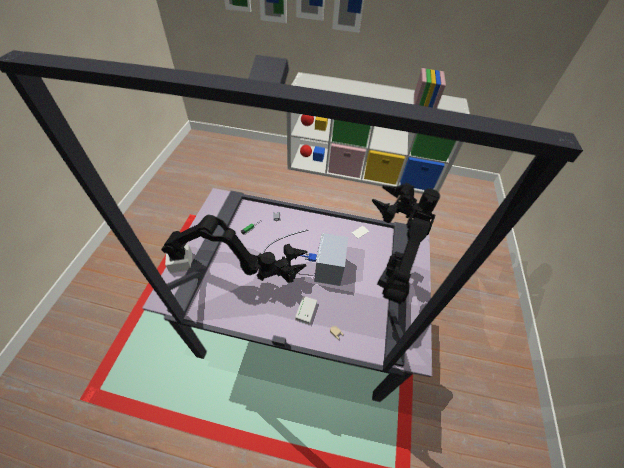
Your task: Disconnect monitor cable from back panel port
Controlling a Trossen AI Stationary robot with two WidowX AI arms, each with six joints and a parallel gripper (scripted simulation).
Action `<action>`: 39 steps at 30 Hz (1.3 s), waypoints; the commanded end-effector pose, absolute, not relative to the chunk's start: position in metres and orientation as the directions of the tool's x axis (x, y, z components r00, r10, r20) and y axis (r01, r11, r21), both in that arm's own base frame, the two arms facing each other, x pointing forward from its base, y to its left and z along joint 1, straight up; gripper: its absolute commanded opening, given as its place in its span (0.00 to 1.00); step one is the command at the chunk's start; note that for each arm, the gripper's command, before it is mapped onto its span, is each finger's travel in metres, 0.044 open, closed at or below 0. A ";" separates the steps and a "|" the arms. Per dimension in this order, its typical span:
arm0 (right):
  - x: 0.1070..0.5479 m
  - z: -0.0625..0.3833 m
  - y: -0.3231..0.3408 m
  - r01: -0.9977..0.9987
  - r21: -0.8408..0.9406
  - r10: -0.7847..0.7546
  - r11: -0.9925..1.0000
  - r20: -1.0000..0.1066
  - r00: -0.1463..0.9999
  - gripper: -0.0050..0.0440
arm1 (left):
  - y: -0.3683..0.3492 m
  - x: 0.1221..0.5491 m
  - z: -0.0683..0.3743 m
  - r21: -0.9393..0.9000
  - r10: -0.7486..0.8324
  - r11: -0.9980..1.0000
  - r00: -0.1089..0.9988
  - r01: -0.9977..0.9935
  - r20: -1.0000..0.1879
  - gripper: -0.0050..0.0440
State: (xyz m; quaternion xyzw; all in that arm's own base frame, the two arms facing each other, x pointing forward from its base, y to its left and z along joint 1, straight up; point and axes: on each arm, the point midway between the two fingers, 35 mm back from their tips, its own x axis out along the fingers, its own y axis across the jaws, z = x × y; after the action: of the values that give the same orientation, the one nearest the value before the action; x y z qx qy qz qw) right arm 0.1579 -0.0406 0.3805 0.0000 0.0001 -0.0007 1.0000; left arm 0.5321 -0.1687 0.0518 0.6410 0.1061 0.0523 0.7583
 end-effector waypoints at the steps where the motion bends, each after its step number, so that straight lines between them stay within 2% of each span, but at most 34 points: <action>1: 0.158 0.383 -0.039 0.000 -0.006 0.000 1.000 0.001 1.000 1.00 | -0.169 0.533 0.060 0.984 0.218 0.174 0.973 0.039 -0.077 0.80; 14: 0.158 0.383 -0.039 0.000 -0.006 0.000 1.000 0.001 1.000 1.00 | -0.169 0.533 0.060 0.984 0.218 0.174 0.973 0.039 -0.077 0.17; 16: 0.158 0.383 -0.039 0.000 -0.006 0.000 1.000 0.001 1.000 1.00 | -0.169 0.533 0.060 0.984 0.218 0.174 0.973 0.039 -0.077 0.17; 17: 0.158 0.383 -0.039 0.000 -0.006 0.000 1.000 0.001 1.000 1.00 | -0.169 0.533 0.060 0.984 0.218 0.174 0.973 0.039 -0.077 0.12; 20: 0.158 0.383 -0.039 0.000 -0.006 0.000 1.000 0.001 1.000 1.00 | -0.169 0.533 0.060 0.984 0.218 0.174 0.973 0.039 -0.077 0.10; 39: 0.158 0.383 -0.039 0.000 -0.006 0.000 1.000 0.001 1.000 1.00 | -0.169 0.534 0.062 0.958 0.204 0.274 0.969 0.080 -0.139 0.10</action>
State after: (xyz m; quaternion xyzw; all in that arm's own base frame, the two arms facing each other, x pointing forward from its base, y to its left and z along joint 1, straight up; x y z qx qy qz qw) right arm 0.1579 -0.0406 0.3805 0.0000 0.0001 -0.0007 1.0000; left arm 0.5314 -0.1685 0.0481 0.6137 0.1239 0.0370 0.7789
